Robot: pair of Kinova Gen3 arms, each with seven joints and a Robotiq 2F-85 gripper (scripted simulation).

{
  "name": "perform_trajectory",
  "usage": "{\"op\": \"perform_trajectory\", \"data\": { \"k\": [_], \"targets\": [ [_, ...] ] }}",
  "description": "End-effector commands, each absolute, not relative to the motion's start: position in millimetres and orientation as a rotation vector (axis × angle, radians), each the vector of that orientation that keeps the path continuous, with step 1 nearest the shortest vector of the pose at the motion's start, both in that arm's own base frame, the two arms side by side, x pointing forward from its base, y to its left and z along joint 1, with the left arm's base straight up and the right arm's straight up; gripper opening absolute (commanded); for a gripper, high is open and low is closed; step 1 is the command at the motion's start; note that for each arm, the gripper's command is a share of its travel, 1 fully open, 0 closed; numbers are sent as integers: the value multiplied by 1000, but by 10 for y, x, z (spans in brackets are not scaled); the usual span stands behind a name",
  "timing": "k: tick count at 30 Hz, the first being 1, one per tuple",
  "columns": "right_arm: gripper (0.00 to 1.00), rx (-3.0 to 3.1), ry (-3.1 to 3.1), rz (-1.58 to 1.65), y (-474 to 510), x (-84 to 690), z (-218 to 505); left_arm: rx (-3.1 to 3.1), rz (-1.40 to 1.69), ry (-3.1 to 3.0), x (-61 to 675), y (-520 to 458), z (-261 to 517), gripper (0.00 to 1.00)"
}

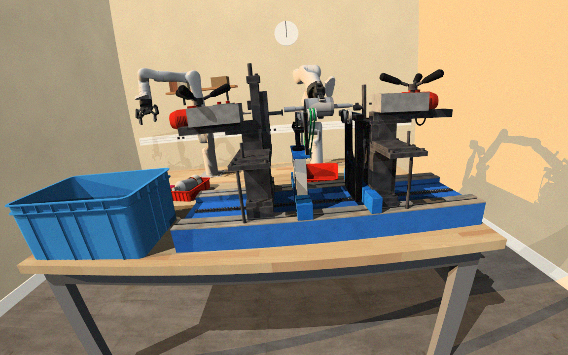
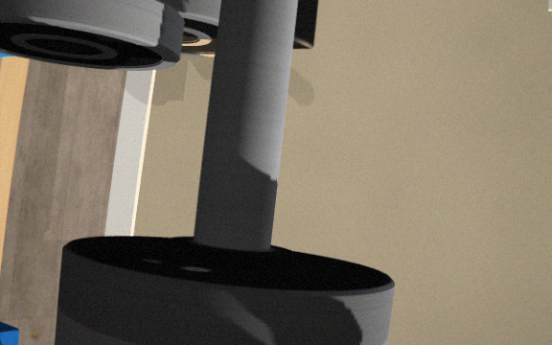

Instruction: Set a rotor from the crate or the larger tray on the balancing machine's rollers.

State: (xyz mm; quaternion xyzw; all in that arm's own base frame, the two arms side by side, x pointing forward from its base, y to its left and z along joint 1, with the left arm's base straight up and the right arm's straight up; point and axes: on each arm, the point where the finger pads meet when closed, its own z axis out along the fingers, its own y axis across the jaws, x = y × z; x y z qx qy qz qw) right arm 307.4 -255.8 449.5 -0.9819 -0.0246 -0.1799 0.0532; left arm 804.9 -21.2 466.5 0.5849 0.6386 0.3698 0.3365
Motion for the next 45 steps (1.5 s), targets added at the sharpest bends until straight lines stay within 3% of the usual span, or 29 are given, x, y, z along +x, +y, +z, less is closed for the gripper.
{"op": "perform_trajectory", "data": {
  "k": [1,45],
  "targets": [
    [1000,-2985,-75,-549,-2559,3074,4500,1521,967,1662,8048,-210,4690,99],
    [1000,-2985,-75,-549,-2559,3074,4500,1521,968,1662,8048,-210,4616,99]
  ]
}}
